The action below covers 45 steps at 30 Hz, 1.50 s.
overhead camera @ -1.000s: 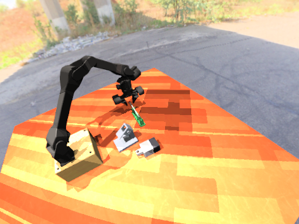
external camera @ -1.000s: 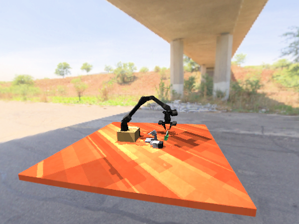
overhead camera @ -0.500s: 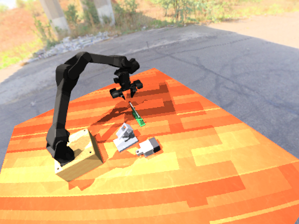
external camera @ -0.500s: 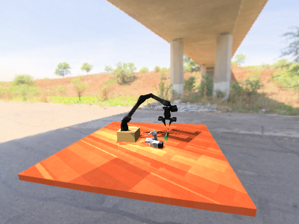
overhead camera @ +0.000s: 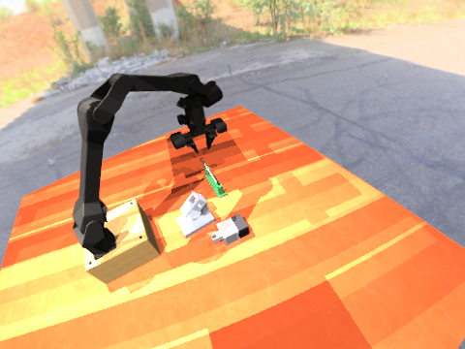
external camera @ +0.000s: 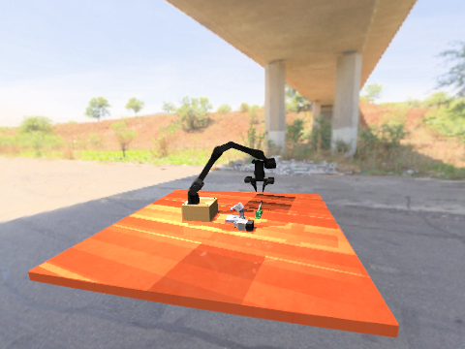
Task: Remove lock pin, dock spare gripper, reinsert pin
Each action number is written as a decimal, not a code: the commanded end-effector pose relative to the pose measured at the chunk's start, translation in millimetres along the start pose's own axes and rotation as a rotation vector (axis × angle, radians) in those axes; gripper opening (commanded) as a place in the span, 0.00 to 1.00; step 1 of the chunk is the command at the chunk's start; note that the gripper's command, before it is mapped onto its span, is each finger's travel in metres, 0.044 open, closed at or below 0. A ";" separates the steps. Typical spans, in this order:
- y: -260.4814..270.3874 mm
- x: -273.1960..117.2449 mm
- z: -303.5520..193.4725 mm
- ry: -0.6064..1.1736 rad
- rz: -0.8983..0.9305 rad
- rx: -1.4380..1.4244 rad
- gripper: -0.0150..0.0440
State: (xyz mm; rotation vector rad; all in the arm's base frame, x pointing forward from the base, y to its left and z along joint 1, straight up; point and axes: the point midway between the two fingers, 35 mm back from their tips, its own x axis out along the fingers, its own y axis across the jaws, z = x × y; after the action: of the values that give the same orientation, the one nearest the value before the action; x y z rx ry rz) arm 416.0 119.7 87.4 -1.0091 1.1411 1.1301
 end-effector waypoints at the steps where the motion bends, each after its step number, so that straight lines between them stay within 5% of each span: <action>1: -1.0 -12.3 -9.0 0.011 -0.010 -0.007 0.56; 8: -1.8 -4.4 -9.8 0.011 -0.010 -0.007 0.56; 14: -1.7 54.7 -17.8 0.011 -0.010 -0.007 0.56; 45: -3.6 99.9 -24.4 0.012 -0.010 -0.007 0.56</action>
State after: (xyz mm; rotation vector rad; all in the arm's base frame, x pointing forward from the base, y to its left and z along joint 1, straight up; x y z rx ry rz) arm 422.9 110.4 -8.2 -1.0209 1.1344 1.1172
